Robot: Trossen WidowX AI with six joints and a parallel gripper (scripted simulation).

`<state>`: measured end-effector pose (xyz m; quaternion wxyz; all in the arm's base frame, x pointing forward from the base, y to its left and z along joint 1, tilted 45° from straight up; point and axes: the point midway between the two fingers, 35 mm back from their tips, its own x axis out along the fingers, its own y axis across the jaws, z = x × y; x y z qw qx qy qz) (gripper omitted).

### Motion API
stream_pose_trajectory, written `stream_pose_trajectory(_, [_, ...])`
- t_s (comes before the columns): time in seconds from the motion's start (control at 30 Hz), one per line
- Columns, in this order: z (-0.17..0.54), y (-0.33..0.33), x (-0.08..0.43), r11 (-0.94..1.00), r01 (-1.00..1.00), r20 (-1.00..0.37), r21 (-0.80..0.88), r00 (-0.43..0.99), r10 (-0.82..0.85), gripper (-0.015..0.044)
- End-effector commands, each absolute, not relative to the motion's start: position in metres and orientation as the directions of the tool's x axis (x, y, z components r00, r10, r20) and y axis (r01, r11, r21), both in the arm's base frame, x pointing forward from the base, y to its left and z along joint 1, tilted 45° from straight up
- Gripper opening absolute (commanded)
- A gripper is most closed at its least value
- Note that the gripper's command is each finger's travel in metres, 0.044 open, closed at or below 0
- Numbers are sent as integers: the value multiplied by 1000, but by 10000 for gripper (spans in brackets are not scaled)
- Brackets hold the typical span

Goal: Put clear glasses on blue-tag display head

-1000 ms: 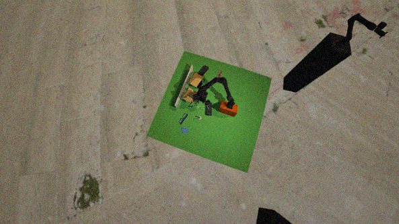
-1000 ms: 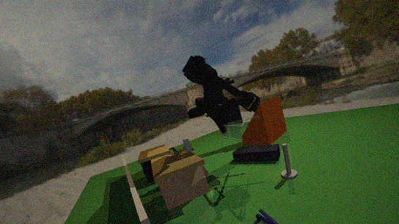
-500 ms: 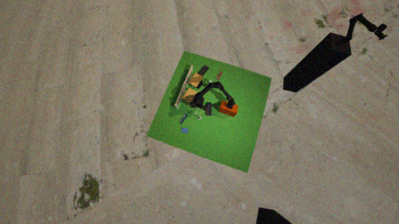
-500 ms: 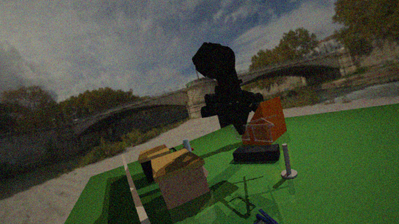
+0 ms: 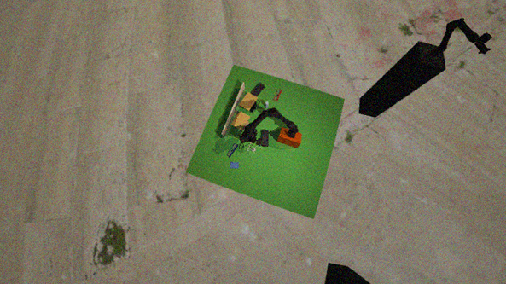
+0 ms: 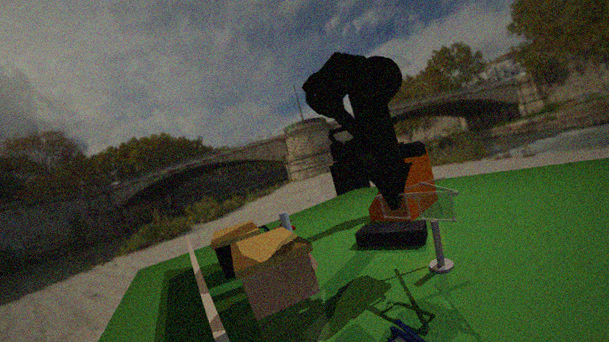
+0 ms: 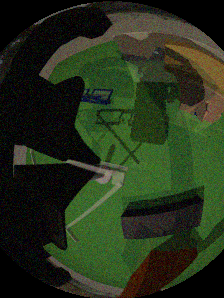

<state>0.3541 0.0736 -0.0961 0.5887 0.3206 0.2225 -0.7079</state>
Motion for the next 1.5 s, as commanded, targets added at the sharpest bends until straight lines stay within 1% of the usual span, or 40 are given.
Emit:
stream_pose_trajectory(0.0, [-106, 65, 354, -211, 976, -718, 58, -106, -688, 0])
stream_pose_trajectory(0.3, [-138, 34, 348, -211, 976, -716, 59, -106, -690, 0])
stream_pose_trajectory(1.47, [-124, 16, 365, -211, 976, -715, 60, -106, -691, 0])
